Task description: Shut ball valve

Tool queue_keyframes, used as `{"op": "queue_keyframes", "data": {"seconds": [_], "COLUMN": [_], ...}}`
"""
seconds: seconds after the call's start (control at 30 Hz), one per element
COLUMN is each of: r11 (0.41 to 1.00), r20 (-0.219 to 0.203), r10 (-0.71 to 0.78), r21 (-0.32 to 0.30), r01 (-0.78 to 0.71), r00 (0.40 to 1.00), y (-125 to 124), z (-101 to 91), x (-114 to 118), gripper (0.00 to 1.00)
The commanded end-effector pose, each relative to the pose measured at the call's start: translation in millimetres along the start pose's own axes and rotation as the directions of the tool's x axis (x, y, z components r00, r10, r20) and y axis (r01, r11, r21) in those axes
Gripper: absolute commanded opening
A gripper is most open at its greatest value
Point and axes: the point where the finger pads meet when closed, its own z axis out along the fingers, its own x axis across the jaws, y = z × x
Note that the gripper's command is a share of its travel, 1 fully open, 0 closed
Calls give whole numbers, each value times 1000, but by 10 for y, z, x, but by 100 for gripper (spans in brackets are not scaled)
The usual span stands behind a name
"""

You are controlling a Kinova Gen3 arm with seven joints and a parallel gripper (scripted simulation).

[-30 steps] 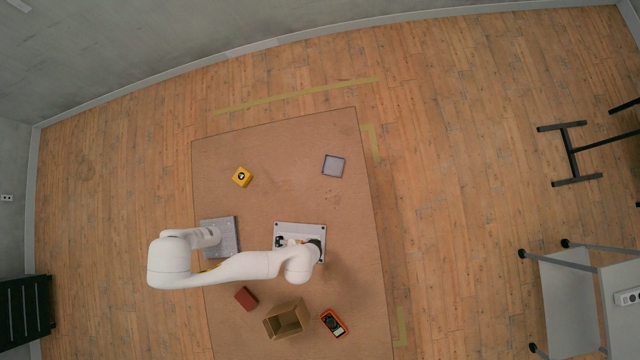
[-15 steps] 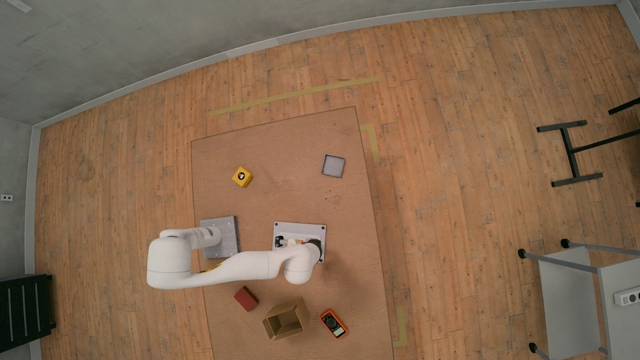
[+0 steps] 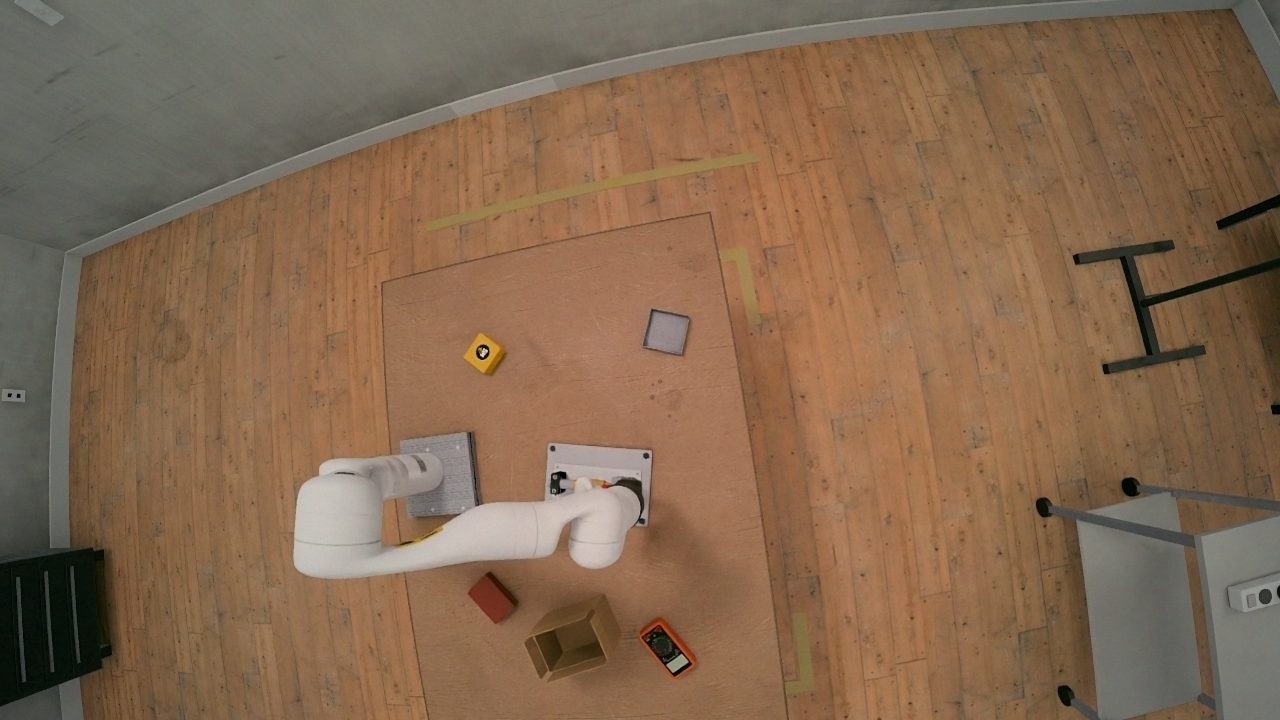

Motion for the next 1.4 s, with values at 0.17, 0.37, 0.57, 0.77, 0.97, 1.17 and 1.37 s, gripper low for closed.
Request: {"op": "queue_keyframes", "data": {"seconds": [0.17,0.37,0.57,0.77,0.97,1.17,1.37], "r11": [1000,1000,1000,1000,1000,1000,1000], "r20": [0,0,0,0,0,0,0], "r10": [0,0,0,0,0,0,0], "r21": [-2,-2,-2,-2,-2,-2,-2], "r01": [0,0,0,0,0,0,0], "r00": [1000,1000,1000,1000,1000,1000,1000], "y": [7,7,7,7,7,7,7], "z": [2,19,44,81,107,144,174], "x": [0,0,0,0,0,0,0], "gripper": [100,100,100,100,100,100,100]}}
